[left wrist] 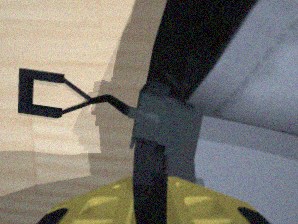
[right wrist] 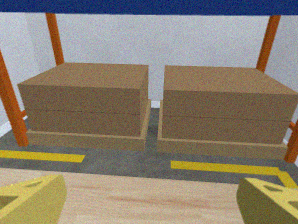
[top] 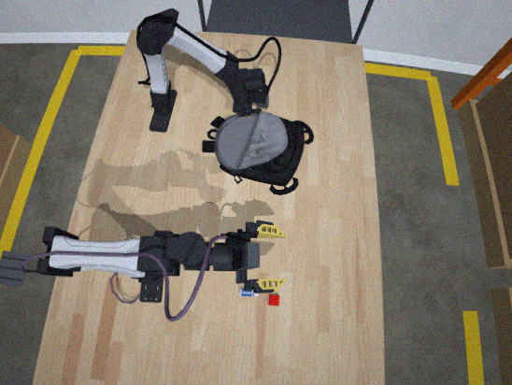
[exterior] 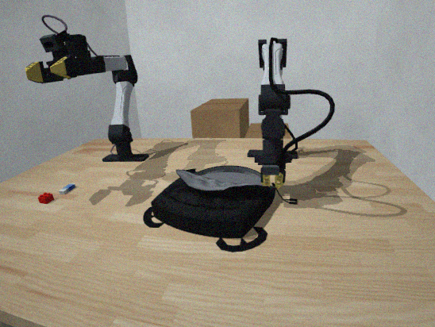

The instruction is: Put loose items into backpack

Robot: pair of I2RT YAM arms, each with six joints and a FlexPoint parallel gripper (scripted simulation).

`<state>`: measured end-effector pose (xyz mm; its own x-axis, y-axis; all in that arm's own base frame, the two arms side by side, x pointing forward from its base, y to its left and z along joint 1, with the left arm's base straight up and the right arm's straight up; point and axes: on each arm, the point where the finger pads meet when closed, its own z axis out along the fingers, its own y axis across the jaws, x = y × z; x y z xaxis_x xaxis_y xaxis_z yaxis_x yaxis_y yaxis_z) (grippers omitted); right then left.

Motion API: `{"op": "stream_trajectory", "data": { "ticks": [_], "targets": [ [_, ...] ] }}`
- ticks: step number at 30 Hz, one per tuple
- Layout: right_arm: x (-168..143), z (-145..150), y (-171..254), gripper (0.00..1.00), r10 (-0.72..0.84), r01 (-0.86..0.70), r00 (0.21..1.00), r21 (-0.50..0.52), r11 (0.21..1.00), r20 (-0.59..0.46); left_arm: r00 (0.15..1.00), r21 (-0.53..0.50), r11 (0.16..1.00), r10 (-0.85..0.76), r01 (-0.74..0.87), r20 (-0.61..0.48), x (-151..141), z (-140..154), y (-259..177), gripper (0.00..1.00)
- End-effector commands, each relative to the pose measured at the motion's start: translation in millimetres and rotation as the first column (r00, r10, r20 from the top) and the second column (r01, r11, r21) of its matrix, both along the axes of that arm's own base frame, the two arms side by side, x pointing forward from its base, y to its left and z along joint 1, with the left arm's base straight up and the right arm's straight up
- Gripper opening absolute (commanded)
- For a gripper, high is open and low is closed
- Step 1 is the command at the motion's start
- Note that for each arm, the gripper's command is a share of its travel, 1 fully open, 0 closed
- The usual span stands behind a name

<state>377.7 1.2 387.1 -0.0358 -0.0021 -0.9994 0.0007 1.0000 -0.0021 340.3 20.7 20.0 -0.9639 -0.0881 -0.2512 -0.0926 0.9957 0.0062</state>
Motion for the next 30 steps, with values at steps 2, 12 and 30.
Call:
{"op": "stream_trajectory", "data": {
  "ticks": [2,12,30],
  "targets": [
    [-2,6,0,0.9,-0.001,0.001,1.0,-0.001,1.0,0.016,0.993,-0.034,0.997,-0.066,0.063,-0.096,-26,-14,-18,0.11],
    [-2,6,0,0.9,-0.001,0.001,1.0,-0.001,1.0,0.016,0.992,-0.035,0.998,-0.061,0.058,-0.106,-17,-17,-18,0.11],
    [-2,6,0,0.9,-0.001,0.001,1.0,-0.001,1.0,0.016,0.996,-0.032,0.998,-0.051,0.049,-0.079,-3,-10,-67,0.11]
  ]
}}
